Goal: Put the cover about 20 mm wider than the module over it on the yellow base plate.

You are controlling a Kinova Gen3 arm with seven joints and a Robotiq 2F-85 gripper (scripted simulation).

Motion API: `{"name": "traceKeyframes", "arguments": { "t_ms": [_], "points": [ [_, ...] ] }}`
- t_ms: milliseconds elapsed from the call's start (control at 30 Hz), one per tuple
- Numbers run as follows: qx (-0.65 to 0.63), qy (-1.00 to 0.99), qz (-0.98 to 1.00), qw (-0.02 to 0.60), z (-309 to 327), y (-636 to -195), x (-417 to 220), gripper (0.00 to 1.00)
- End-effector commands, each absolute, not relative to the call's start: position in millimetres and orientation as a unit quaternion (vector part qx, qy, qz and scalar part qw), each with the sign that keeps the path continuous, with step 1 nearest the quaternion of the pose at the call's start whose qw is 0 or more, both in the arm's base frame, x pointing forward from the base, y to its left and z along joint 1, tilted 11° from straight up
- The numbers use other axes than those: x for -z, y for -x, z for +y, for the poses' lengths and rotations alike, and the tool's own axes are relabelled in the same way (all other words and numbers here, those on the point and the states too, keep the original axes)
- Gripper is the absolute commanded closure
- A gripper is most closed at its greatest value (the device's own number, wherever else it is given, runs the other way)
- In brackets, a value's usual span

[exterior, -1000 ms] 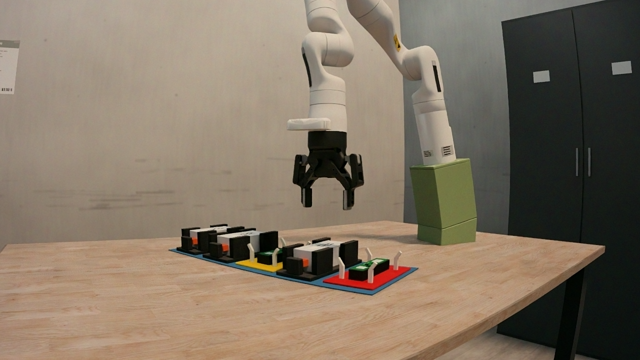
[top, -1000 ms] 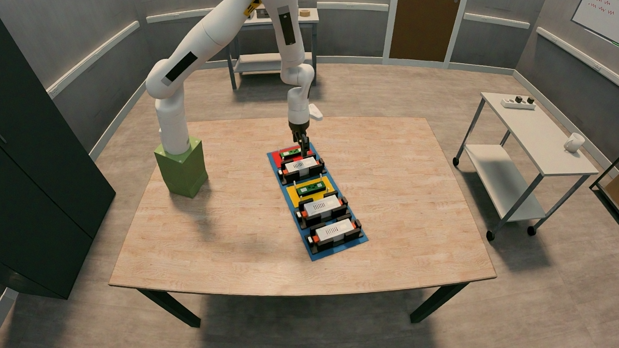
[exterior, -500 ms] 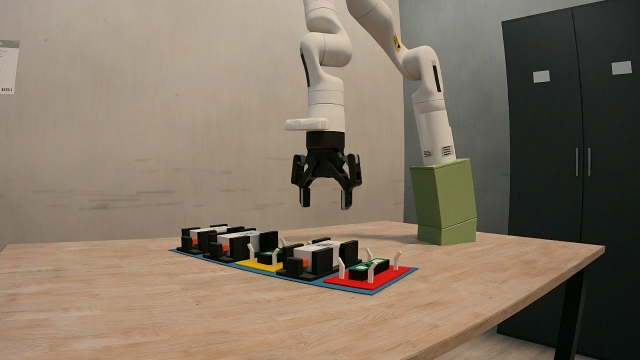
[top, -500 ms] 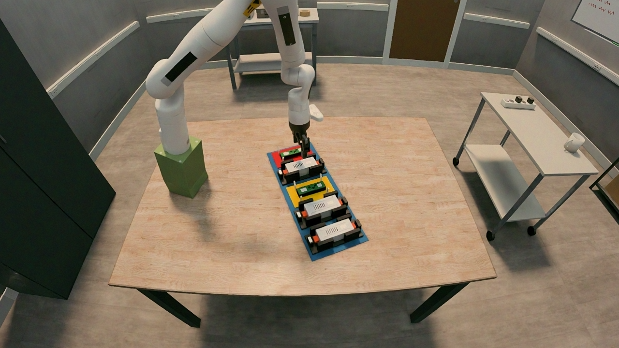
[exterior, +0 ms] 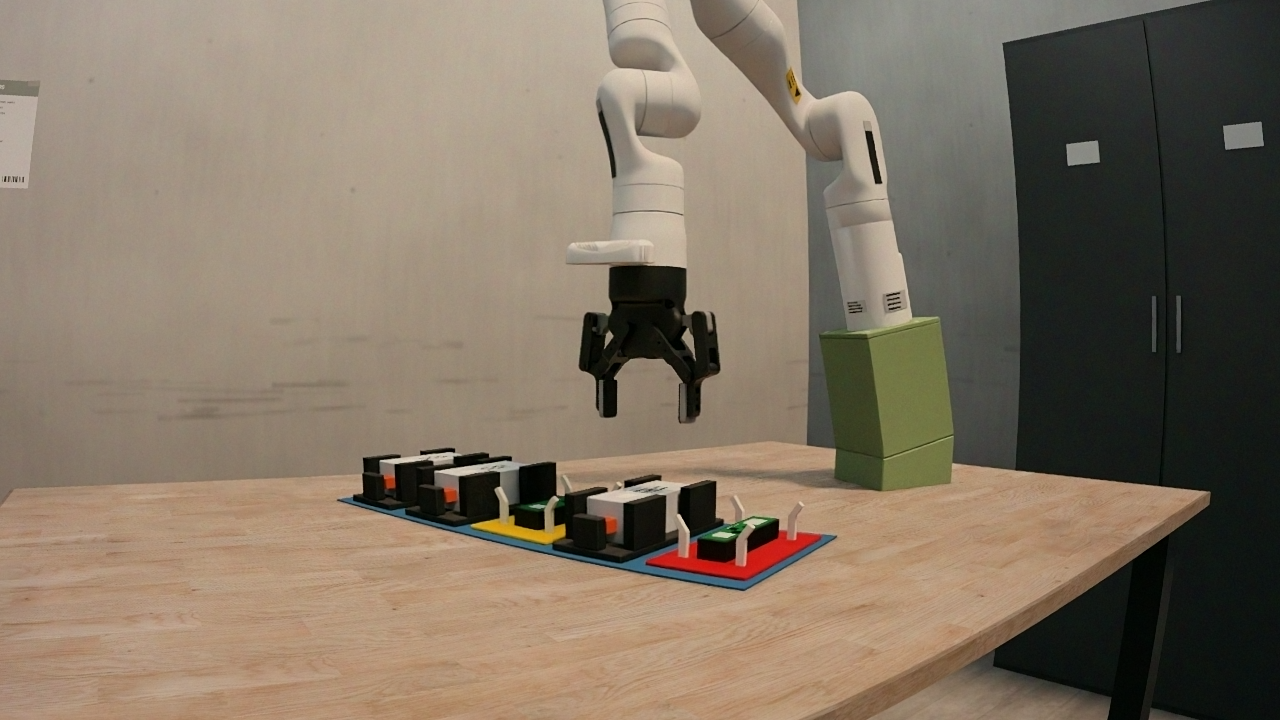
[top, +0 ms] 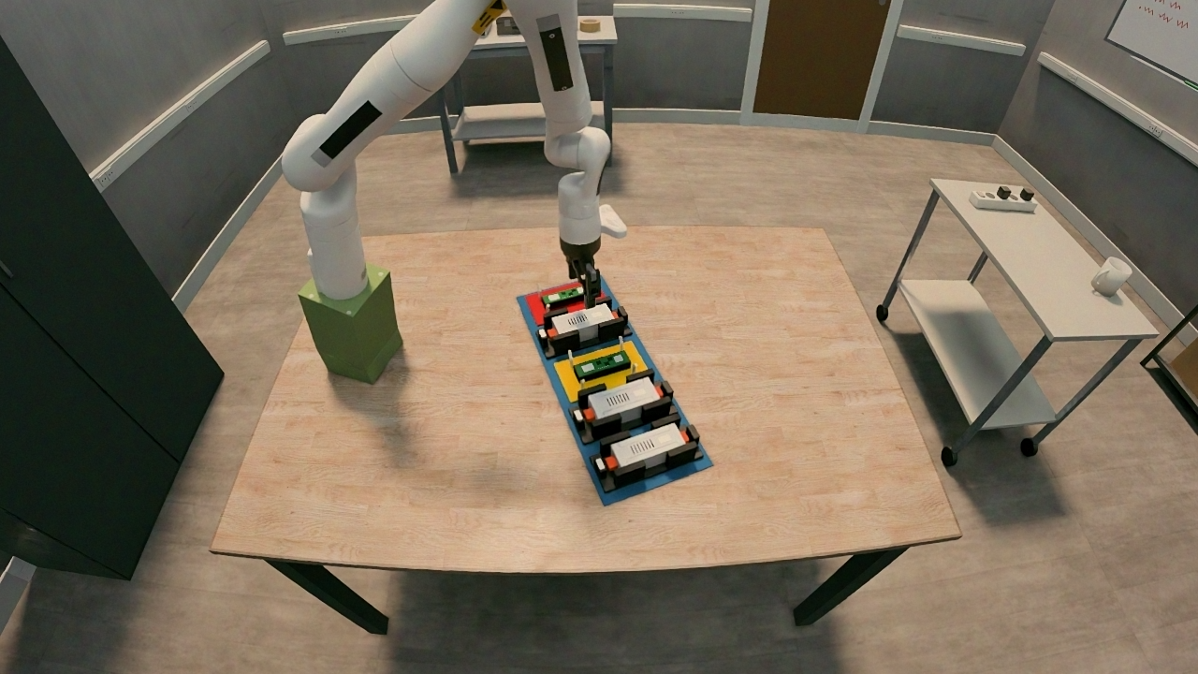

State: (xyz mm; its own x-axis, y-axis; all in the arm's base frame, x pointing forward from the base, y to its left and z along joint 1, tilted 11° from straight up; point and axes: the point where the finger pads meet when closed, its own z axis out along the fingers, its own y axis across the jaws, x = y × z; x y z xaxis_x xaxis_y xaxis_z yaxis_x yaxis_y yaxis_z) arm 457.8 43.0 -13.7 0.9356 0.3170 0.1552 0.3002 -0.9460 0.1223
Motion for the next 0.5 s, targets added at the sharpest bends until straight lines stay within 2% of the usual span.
{"name": "traceKeyframes", "arguments": {
  "t_ms": [0,467],
  "points": [
    [-0.088,-0.983,0.157,0.048,41.5,-459.1,14.7,0.0],
    [-0.088,-0.982,0.157,0.048,40.2,-461.6,26.9,0.0]
  ]
}}
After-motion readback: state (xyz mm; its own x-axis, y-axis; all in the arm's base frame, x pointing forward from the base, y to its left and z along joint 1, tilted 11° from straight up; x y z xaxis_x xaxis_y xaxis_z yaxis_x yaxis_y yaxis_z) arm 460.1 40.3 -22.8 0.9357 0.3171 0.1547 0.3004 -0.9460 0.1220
